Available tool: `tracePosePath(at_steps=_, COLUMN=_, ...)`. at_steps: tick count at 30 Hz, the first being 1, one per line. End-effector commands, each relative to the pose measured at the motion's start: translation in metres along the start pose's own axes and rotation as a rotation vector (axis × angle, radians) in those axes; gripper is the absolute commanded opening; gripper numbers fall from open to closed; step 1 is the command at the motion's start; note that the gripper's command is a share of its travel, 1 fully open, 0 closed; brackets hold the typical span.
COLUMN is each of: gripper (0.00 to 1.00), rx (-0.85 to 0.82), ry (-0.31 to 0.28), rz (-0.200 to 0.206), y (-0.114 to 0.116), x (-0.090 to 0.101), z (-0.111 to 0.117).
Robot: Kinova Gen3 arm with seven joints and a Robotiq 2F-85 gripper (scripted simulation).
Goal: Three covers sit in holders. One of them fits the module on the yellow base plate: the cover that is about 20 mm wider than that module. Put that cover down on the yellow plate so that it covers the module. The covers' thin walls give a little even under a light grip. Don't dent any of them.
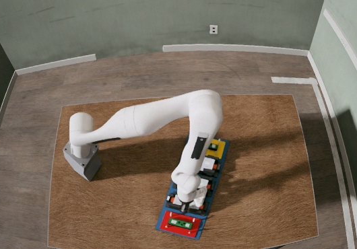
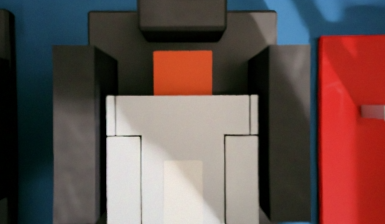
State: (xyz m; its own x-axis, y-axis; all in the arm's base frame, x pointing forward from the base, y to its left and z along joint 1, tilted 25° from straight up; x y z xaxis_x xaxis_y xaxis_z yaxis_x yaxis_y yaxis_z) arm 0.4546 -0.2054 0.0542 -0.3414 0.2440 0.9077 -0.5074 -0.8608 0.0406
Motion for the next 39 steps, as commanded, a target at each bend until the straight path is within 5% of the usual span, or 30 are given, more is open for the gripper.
tracePosePath(at_steps=1, gripper=0.70, rx=0.000, ry=0.001, rz=0.000, y=-0.0001, x=0.0005, z=0.0005)
tracePosePath(at_steps=12, gripper=0.70, rx=0.000, ry=0.001, rz=0.000, y=-0.0001, x=0.0005, z=0.0005)
tracePosePath(at_steps=13, gripper=0.00, rx=0.000, ry=0.001, rz=0.000, y=-0.0001, x=0.0005, z=0.0005)
tracePosePath(at_steps=39, gripper=0.00, rx=0.000, ry=0.001, rz=0.001, y=-0.0001, x=0.0006, z=0.0005)
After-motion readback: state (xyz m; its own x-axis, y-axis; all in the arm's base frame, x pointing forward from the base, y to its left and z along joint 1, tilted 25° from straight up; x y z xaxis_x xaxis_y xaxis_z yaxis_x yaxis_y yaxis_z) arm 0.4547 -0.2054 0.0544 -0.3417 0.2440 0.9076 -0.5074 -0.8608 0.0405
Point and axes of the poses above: the point where the finger pads meet when closed, its own x axis back along the fingers, its own y axis across the jaws, z = x × y, the point moved 9 cm from there along x, back along the fingers, and after that the axes turned 8 degrees about -x, right-handed, at the moved point
